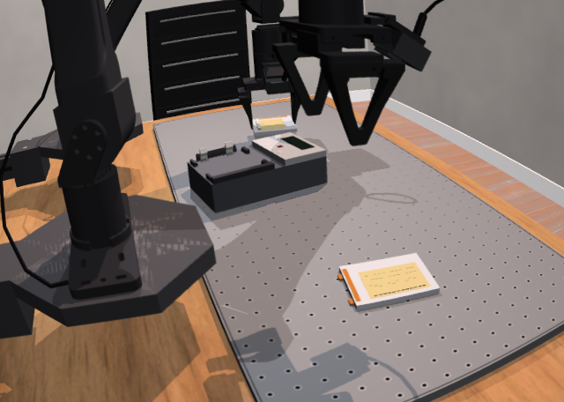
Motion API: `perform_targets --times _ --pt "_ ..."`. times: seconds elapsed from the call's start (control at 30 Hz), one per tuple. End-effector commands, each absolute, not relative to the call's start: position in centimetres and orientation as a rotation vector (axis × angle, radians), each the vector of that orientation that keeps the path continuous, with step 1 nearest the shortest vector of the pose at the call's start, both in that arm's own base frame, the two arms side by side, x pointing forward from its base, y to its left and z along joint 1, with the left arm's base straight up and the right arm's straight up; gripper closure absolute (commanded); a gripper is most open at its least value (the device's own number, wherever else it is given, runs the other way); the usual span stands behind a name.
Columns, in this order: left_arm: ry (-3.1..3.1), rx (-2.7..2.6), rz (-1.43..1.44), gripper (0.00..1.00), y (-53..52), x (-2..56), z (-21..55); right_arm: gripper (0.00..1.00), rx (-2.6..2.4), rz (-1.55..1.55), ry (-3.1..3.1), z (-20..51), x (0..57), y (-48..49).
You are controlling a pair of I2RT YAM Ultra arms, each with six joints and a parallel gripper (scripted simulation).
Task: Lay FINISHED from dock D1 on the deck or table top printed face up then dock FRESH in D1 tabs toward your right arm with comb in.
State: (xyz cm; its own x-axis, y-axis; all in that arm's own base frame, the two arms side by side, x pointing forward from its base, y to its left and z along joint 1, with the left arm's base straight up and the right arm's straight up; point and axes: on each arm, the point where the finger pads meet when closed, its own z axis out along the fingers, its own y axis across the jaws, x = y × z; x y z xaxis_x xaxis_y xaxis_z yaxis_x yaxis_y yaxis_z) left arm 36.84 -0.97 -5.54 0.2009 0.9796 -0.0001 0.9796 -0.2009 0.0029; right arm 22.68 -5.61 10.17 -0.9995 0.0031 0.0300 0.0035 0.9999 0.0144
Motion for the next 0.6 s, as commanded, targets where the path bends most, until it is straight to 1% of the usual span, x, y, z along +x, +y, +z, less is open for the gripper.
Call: perform_targets --times 0.0,0.57 --pt "1.983 2.414 0.003 1.00 -0.87 36.98 -5.40 0.00 -0.019 0.000 -3.140 11.28 23.28 -6.22" --pt "1.975 2.421 0.002 1.00 -1.00 36.92 -6.20 0.00 -0.019 0.000 -3.140 11.28 23.28 -6.22"
